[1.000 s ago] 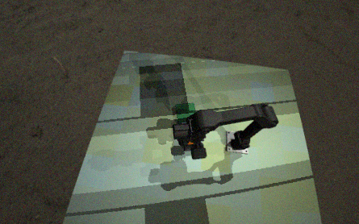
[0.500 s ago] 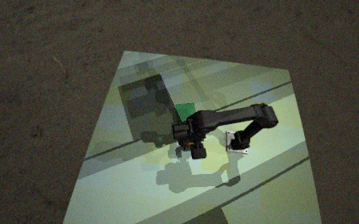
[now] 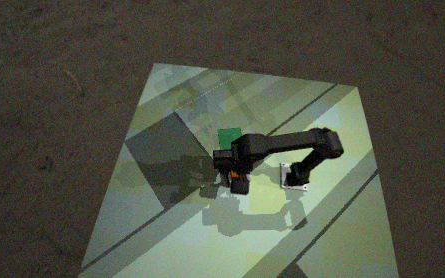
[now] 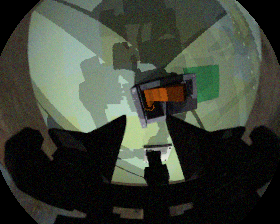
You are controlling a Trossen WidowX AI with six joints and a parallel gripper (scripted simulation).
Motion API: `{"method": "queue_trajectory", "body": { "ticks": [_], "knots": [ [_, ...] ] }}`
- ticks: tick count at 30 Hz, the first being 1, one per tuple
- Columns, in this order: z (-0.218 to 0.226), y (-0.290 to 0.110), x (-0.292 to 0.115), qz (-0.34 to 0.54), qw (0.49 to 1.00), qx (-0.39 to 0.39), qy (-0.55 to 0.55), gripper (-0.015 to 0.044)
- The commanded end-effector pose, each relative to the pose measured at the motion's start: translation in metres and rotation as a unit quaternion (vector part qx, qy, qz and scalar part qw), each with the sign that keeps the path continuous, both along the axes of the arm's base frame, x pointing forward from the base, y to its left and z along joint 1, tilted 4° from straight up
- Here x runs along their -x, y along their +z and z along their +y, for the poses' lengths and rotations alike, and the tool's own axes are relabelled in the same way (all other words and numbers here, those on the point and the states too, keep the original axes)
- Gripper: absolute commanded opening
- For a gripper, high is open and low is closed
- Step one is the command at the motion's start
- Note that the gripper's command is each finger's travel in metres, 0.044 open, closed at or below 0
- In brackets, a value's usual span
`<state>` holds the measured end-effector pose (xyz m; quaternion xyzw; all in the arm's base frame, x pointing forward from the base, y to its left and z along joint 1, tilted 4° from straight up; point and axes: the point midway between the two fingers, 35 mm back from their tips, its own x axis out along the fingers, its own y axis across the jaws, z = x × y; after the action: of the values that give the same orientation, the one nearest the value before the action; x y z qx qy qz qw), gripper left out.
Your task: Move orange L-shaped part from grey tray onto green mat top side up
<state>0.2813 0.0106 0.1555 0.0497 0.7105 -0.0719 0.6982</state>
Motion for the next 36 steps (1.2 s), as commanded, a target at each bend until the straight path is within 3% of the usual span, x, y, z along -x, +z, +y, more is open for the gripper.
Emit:
{"method": "queue_trajectory", "body": {
  "ticks": [1, 5, 10, 19, 36],
  "knots": [
    [-0.017, 0.002, -0.005, -0.004, 0.986, 0.004, -0.167, 0.0280],
    [-0.040, 0.003, -0.010, -0.010, 0.922, 0.011, -0.387, 0.0280],
    [-0.065, 0.005, -0.013, -0.017, 0.799, 0.018, -0.601, 0.0280],
    [-0.066, 0.004, -0.013, -0.017, 0.793, 0.018, -0.609, 0.0280],
    [-0.067, -0.035, -0.013, -0.017, 0.793, 0.018, -0.609, 0.0280]
  ]
}}
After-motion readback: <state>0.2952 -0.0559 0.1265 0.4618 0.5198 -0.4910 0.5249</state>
